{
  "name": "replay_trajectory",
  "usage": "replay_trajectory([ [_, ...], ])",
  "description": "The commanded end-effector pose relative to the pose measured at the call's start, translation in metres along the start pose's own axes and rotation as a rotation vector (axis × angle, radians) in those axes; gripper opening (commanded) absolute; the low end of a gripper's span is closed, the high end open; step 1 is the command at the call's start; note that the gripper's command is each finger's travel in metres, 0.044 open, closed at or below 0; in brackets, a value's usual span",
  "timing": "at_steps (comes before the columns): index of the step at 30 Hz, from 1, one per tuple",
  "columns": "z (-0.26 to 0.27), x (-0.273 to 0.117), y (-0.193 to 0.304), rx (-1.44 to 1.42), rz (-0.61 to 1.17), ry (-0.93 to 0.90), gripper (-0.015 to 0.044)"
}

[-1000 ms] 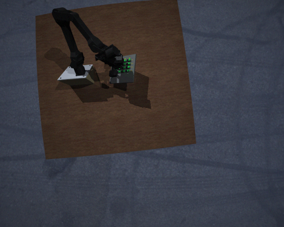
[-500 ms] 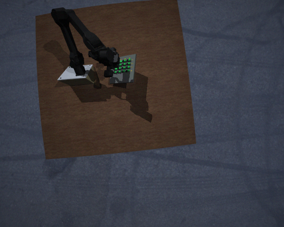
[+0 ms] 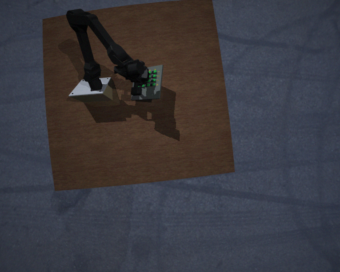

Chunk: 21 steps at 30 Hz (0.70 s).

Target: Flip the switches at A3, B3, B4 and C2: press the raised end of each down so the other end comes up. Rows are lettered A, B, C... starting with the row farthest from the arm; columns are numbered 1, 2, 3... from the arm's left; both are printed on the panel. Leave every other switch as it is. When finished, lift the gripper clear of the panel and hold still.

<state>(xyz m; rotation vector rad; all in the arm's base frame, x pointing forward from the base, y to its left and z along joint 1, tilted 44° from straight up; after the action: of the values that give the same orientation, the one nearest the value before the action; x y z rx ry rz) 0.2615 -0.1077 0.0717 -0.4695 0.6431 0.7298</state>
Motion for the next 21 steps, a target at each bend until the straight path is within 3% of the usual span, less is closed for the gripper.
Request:
replay_trajectory([
  [1, -0.001, 0.003, 0.0, 0.005, -0.002, 0.004, 0.0],
  [21, -0.001, 0.015, 0.0, 0.005, -0.002, 0.003, 0.0],
])
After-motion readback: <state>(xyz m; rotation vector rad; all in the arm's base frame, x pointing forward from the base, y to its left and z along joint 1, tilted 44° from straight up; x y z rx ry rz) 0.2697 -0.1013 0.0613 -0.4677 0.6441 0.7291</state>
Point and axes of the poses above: the point midway between the two fingers, 35 mm back from their tips, its own x axis out along the fingers, its own z axis across the jaws, y = z × x, the point moved 5 cm from there along -x, back along the fingers, and after that the axes turned 8 degrees about x, right-handed, at the moved point
